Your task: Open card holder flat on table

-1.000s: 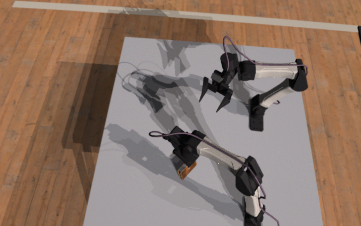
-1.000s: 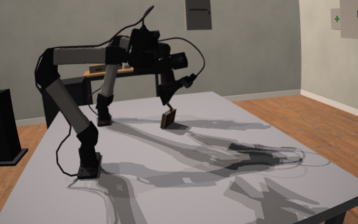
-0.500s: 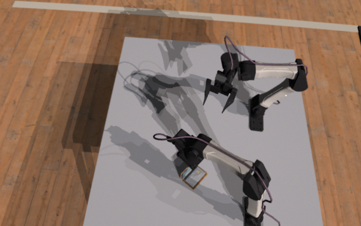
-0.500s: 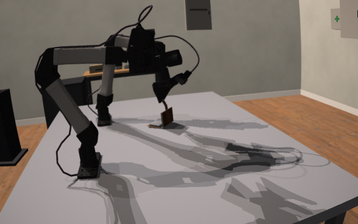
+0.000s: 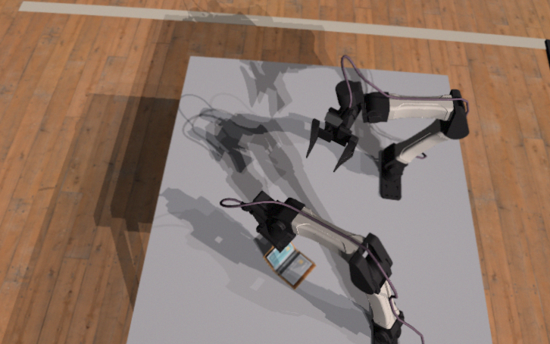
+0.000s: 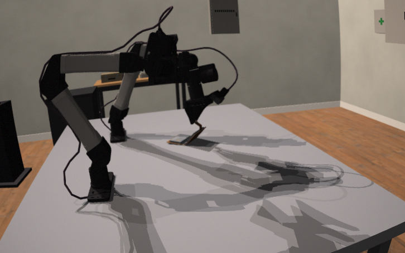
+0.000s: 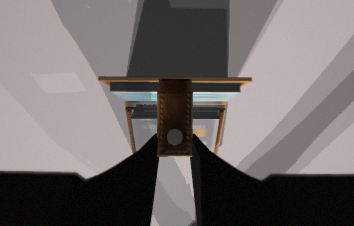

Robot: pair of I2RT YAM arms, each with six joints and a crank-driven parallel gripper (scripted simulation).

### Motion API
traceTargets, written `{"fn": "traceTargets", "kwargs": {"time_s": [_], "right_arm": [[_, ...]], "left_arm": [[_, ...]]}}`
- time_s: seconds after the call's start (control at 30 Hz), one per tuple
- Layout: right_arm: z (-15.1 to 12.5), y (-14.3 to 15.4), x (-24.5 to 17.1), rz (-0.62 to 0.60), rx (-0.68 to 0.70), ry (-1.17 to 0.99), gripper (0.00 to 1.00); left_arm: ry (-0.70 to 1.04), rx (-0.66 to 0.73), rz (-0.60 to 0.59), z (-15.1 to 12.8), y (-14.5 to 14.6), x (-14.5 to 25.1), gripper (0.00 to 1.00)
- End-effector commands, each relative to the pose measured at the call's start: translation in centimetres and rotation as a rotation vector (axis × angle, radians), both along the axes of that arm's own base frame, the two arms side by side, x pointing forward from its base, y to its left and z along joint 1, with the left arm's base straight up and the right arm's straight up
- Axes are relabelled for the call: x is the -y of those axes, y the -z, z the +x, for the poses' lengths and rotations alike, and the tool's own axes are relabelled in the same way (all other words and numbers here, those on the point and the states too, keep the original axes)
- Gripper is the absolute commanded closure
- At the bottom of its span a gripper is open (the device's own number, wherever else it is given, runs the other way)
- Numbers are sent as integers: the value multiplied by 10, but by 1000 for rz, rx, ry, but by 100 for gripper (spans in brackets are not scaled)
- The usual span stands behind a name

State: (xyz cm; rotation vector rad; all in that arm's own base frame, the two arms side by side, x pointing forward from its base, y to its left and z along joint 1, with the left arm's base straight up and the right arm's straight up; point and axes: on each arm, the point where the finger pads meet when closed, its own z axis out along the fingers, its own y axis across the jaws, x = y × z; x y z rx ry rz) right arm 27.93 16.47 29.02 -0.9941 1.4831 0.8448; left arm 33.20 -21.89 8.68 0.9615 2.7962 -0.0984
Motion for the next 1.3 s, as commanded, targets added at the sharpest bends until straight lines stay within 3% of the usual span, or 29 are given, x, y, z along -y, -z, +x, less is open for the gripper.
{"fn": "traceTargets", "kwargs": {"time_s": [0.0, 0.33, 0.93, 1.0, 1.03, 1.07, 1.1, 1.27], "right_arm": [[7, 13, 4, -32, -29, 62, 0], [13, 16, 10, -44, -50, 118, 0], [15, 17, 11, -48, -51, 131, 0], [15, 17, 11, -48, -51, 131, 0], [15, 17, 11, -48, -51, 131, 0], [15, 17, 11, -48, -51, 131, 0], [15, 17, 11, -48, -51, 131, 0], [15, 17, 11, -48, -51, 131, 0]], "left_arm": [[-6, 36, -13, 25, 3, 22, 83], [-2, -5, 8, 39, 20, 36, 83], [-3, -2, 8, 46, 17, 43, 83], [-1, 29, -13, 48, 4, 43, 59], [-3, 32, -16, 47, 2, 43, 56], [-2, 42, -25, 48, -3, 44, 44], [3, 40, -27, 49, 1, 45, 40], [6, 73, -61, 54, -6, 49, 40]]}}
